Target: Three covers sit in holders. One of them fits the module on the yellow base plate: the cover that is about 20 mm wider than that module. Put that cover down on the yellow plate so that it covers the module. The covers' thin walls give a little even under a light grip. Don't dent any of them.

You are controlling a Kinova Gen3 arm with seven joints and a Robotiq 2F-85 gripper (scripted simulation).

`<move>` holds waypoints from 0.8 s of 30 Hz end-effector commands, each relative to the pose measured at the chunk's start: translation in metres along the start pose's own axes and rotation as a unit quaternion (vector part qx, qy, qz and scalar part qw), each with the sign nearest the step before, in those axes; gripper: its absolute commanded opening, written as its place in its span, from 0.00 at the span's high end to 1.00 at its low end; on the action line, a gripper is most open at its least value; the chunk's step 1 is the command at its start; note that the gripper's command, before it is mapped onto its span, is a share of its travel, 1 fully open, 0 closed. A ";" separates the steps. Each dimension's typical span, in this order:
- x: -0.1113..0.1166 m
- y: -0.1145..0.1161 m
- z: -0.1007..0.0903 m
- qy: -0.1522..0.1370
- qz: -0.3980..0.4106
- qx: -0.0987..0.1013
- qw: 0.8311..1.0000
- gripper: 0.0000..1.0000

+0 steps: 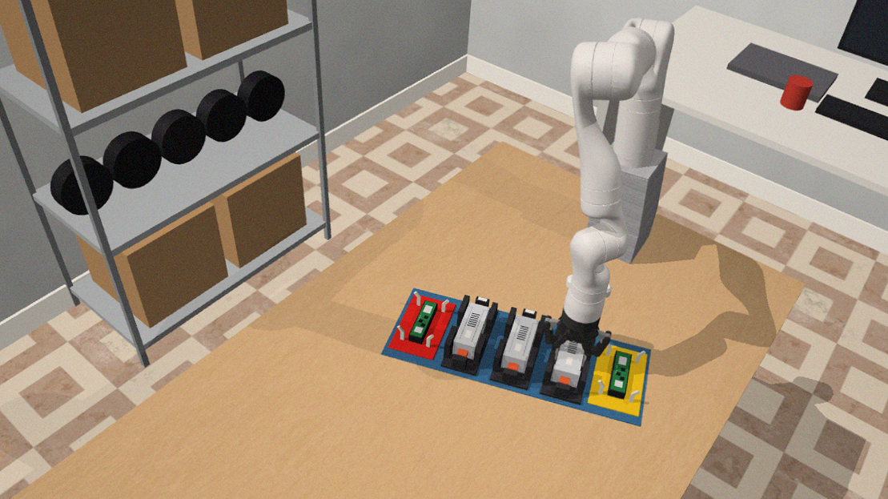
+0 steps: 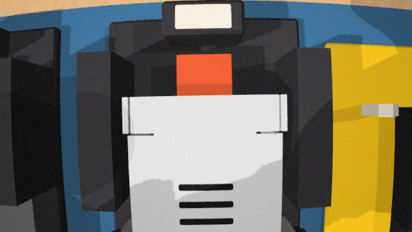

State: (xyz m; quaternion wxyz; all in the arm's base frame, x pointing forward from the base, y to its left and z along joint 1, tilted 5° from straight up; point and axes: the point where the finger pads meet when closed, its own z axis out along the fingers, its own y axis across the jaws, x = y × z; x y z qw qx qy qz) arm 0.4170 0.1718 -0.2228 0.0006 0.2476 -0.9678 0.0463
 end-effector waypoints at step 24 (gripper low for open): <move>-0.001 0.000 -0.004 -0.001 0.000 0.000 1.000 1.00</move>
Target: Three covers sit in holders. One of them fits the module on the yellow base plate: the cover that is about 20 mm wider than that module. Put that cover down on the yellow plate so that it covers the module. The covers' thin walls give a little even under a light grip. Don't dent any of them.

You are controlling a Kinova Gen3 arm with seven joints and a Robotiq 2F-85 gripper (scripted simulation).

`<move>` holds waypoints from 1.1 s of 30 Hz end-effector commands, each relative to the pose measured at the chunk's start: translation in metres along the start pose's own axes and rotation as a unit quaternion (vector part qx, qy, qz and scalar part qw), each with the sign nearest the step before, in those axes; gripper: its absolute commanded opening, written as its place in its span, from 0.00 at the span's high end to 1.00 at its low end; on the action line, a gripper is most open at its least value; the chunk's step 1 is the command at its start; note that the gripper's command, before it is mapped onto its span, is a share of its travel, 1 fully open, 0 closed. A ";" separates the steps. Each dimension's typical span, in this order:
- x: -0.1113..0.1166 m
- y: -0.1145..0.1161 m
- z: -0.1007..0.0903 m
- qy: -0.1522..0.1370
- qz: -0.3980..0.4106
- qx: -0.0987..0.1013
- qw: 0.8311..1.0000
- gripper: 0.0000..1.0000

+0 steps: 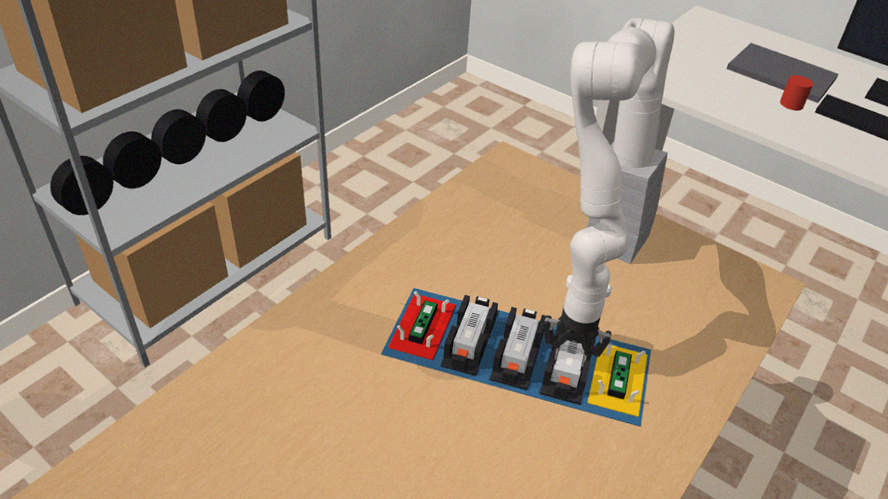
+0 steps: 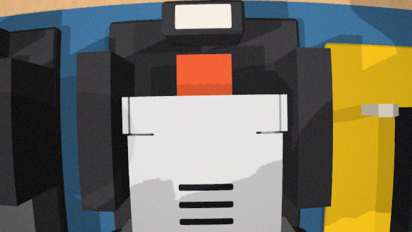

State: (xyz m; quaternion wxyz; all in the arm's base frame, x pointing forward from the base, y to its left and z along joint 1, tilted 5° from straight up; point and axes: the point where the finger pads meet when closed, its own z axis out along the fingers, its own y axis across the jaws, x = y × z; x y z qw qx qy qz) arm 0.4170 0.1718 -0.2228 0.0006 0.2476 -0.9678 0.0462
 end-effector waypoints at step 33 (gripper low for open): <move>-0.001 0.000 -0.061 -0.001 0.000 0.000 1.000 1.00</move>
